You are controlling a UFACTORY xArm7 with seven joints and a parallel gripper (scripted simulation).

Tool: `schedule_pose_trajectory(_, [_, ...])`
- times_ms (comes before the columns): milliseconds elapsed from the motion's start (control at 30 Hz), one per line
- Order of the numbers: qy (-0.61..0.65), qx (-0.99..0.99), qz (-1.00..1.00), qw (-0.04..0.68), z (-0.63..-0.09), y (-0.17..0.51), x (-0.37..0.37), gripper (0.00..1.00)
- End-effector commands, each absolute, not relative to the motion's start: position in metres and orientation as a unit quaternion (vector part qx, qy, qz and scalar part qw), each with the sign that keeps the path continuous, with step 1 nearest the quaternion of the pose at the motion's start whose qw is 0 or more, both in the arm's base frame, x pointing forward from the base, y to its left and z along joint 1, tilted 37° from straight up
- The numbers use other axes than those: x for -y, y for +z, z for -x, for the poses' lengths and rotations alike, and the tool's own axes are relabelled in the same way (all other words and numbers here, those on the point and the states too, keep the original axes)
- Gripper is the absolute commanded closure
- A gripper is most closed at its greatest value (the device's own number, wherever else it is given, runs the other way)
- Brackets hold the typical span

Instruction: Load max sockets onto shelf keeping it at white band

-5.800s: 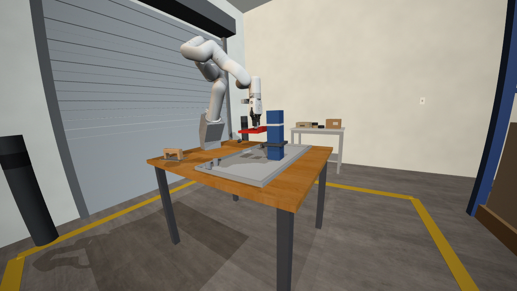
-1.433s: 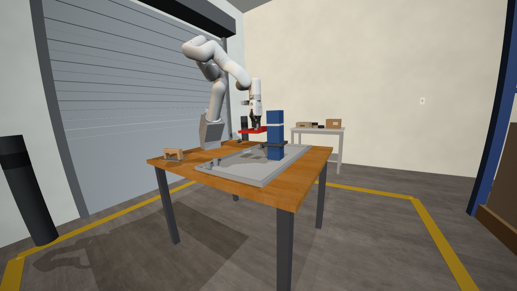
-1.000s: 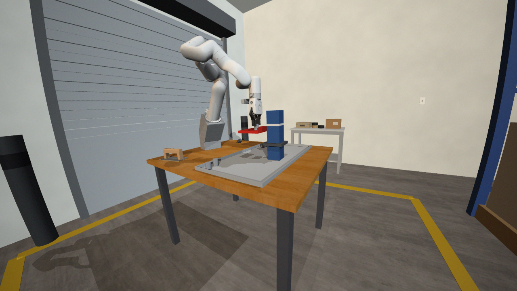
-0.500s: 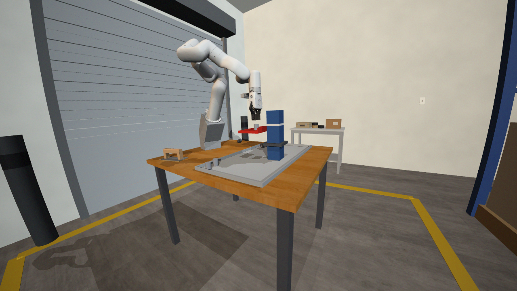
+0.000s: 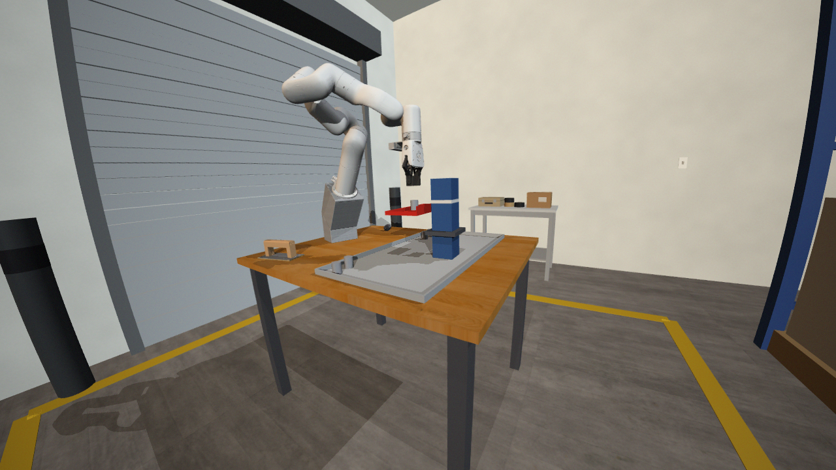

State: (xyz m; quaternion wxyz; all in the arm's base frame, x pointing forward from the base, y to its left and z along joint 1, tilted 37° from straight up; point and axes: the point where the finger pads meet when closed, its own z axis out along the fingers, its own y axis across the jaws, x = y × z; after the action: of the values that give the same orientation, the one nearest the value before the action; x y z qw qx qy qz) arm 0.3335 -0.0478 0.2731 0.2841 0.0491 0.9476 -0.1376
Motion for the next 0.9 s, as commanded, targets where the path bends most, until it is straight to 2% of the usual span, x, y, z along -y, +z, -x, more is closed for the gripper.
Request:
schedule_pose_trajectory(0, [-0.138, -0.947, -0.049, 0.285, -0.332, 0.276, 0.047, 0.48])
schedule_pose_trajectory(533, [-0.138, -0.947, -0.049, 0.285, -0.332, 0.277, 0.047, 0.48])
schedule_pose_trajectory(567, [-0.138, -0.947, -0.049, 0.285, -0.332, 0.277, 0.047, 0.0])
schedule_pose_trajectory(867, [-0.167, -0.947, 0.062, 0.269, -0.309, 0.275, 0.041, 0.0])
